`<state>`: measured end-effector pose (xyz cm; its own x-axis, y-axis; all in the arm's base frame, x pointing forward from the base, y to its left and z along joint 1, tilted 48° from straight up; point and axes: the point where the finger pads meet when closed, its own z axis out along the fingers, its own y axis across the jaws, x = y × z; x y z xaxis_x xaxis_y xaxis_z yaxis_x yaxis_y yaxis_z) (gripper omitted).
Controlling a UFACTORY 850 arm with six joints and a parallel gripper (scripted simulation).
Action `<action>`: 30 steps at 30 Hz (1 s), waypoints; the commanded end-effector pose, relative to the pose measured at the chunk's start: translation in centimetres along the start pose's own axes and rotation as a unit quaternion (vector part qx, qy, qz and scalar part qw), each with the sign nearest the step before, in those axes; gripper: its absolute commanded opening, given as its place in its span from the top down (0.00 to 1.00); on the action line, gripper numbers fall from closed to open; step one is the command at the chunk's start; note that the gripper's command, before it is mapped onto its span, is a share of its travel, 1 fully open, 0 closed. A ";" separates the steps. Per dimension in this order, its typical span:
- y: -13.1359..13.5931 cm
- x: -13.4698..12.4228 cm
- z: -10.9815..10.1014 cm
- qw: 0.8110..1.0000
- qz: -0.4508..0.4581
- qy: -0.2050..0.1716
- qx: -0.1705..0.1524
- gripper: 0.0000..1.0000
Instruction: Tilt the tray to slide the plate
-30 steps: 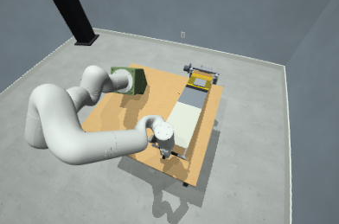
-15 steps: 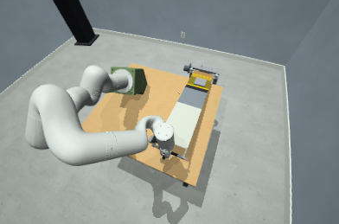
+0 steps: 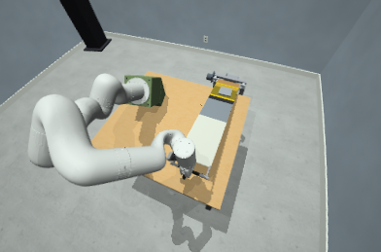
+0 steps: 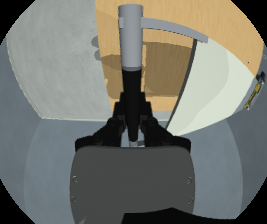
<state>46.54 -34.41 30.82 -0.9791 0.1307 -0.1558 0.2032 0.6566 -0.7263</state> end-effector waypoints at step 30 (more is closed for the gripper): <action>-1.2 -0.2 8.8 1.000 0.000 -0.001 0.001 1.00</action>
<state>46.46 -41.12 26.28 -0.9791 0.1304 -0.1562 0.2033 0.6556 -0.7273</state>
